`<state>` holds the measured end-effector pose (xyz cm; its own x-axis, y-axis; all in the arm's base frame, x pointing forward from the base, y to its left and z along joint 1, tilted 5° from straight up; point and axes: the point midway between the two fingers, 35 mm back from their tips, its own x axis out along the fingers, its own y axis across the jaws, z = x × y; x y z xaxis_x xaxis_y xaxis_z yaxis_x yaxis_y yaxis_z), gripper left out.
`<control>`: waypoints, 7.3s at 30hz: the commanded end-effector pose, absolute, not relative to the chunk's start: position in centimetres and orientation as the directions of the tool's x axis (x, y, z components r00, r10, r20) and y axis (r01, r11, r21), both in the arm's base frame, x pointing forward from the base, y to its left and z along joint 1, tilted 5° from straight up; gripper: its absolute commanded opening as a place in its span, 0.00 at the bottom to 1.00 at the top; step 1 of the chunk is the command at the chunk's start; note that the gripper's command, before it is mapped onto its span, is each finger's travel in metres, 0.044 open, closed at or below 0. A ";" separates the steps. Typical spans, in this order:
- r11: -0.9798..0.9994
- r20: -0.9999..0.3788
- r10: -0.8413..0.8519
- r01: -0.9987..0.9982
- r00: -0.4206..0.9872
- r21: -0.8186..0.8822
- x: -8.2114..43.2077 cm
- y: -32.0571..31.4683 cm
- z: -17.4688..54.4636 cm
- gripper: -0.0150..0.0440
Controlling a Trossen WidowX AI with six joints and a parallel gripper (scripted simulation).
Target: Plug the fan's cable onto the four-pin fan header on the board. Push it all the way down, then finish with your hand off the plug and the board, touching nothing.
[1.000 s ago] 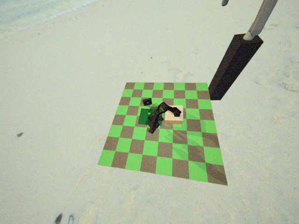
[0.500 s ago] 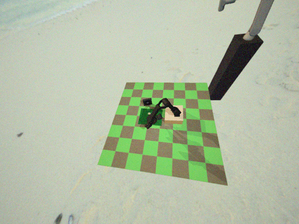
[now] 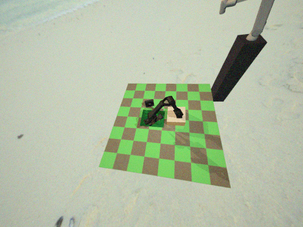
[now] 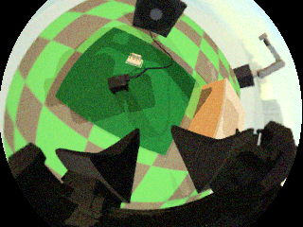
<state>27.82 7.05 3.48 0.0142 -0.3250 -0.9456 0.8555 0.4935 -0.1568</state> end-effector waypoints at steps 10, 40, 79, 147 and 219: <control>0.632 -0.995 -0.047 0.774 0.087 0.038 29.5 7.9 5.8 0.60; -0.756 -0.993 0.014 0.651 0.120 0.068 34.8 1.9 14.2 1.00; -0.756 -0.993 0.014 0.651 0.120 0.068 36.3 2.1 2.1 1.00; -0.414 -0.993 0.013 0.905 0.120 0.104 36.1 0.7 4.3 0.25; 0.981 -0.993 0.006 -0.195 0.120 -0.018 35.9 -5.9 4.1 0.25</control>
